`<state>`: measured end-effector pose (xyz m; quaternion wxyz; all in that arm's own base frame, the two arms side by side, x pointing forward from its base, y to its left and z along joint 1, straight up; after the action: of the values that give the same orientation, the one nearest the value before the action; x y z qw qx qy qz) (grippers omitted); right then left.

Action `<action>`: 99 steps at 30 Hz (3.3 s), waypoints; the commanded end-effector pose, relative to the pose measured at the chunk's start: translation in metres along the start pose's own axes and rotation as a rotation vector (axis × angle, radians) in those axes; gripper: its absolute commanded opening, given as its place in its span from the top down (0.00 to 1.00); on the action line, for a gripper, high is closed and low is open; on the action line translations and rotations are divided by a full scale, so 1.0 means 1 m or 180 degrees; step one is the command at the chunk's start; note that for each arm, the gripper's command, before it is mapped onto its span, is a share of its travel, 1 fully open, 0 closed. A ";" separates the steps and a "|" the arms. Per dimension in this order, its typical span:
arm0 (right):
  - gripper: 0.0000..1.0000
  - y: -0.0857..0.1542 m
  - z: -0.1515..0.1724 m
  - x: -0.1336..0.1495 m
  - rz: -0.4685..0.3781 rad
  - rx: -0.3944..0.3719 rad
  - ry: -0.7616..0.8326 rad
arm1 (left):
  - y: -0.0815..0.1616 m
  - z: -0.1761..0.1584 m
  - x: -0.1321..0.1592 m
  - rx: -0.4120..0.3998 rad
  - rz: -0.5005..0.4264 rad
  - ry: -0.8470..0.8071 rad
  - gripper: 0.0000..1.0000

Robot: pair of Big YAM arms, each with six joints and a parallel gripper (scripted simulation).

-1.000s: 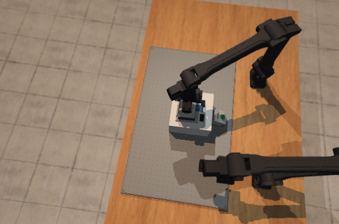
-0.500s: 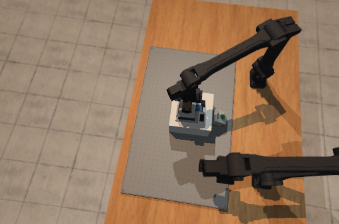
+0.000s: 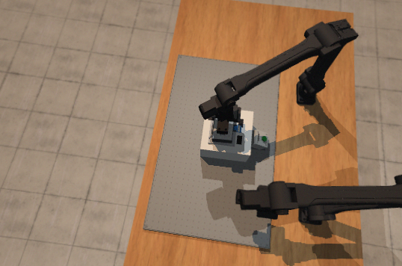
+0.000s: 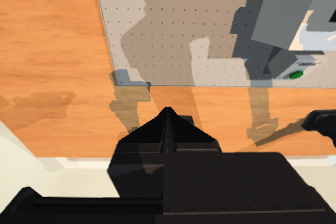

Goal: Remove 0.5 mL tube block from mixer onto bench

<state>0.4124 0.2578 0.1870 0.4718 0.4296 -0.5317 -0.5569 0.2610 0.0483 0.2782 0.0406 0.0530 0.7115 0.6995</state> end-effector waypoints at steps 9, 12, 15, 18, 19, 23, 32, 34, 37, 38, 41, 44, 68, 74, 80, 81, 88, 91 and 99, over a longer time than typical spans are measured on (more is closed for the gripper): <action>1.00 0.019 -0.014 -0.003 -0.0077 0.0080 -0.0030 | 0.018 0.000 -0.009 -0.0033 -0.0102 -0.0071 1.00; 1.00 0.018 -0.017 -0.004 -0.0088 0.0093 -0.0036 | 0.019 0.000 -0.010 -0.0036 -0.0111 -0.0070 1.00; 1.00 0.018 -0.018 -0.004 -0.0094 0.0102 -0.0034 | 0.020 0.000 -0.010 -0.0039 -0.0121 -0.0070 1.00; 1.00 0.020 -0.017 -0.004 -0.0104 0.0113 -0.0032 | 0.020 0.000 -0.010 -0.0040 -0.0124 -0.0069 1.00; 1.00 0.022 -0.017 -0.004 -0.0114 0.0125 -0.0031 | 0.021 0.000 -0.011 -0.0041 -0.0127 -0.0069 1.00; 1.00 0.030 -0.016 -0.004 -0.0155 0.0174 -0.0027 | 0.023 0.001 -0.011 -0.0045 -0.0140 -0.0068 1.00; 1.00 0.039 -0.003 -0.015 -0.0203 0.0234 0.0081 | 0.021 0.000 -0.010 -0.0039 -0.0125 -0.0065 1.00; 1.00 0.039 -0.003 -0.015 -0.0203 0.0234 0.0081 | 0.021 0.000 -0.010 -0.0039 -0.0125 -0.0065 1.00; 1.00 0.039 -0.001 -0.016 -0.0194 0.0224 0.0090 | 0.016 0.000 -0.008 -0.0027 -0.0090 -0.0064 1.00; 1.00 0.039 0.000 -0.015 -0.0185 0.0215 0.0093 | 0.015 0.000 -0.007 -0.0023 -0.0078 -0.0064 1.00; 1.00 0.039 0.003 -0.014 -0.0160 0.0188 0.0098 | 0.010 -0.001 -0.005 -0.0011 -0.0042 -0.0062 1.00; 1.00 0.039 0.005 -0.012 -0.0136 0.0159 0.0098 | 0.006 -0.002 -0.002 0.0002 -0.0006 -0.0061 1.00; 1.00 0.042 0.007 -0.012 -0.0144 0.0162 0.0104 | 0.007 -0.001 -0.003 -0.0002 -0.0019 -0.0055 1.00; 1.00 0.042 0.009 -0.012 -0.0139 0.0151 0.0104 | 0.016 0.000 -0.007 -0.0027 -0.0094 -0.0055 1.00; 1.00 0.042 0.009 -0.012 -0.0141 0.0149 0.0106 | 0.020 0.001 -0.009 -0.0037 -0.0124 -0.0053 1.00; 1.00 0.042 0.009 -0.012 -0.0141 0.0149 0.0106 | 0.020 0.001 -0.009 -0.0038 -0.0127 -0.0053 1.00; 1.00 0.043 0.010 -0.012 -0.0142 0.0147 0.0107 | 0.022 0.001 -0.010 -0.0043 -0.0145 -0.0052 1.00; 1.00 0.043 0.010 -0.012 -0.0143 0.0146 0.0107 | 0.024 0.001 -0.010 -0.0047 -0.0155 -0.0051 1.00; 1.00 0.043 0.011 -0.012 -0.0145 0.0143 0.0108 | 0.024 0.001 -0.010 -0.0047 -0.0157 -0.0049 1.00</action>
<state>0.4150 0.2579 0.1869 0.4705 0.4299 -0.5329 -0.5567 0.2617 0.0485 0.2798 0.0418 0.0518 0.7112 0.6998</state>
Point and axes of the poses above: on each arm, the point where the finger pads meet when closed, its own y axis back along the fingers, its own z axis across the jaws, x = y × z, the point moved 2 cm from there along y, back along the fingers, and after that the axes turned 10 degrees about -y, right-handed, at the moved point
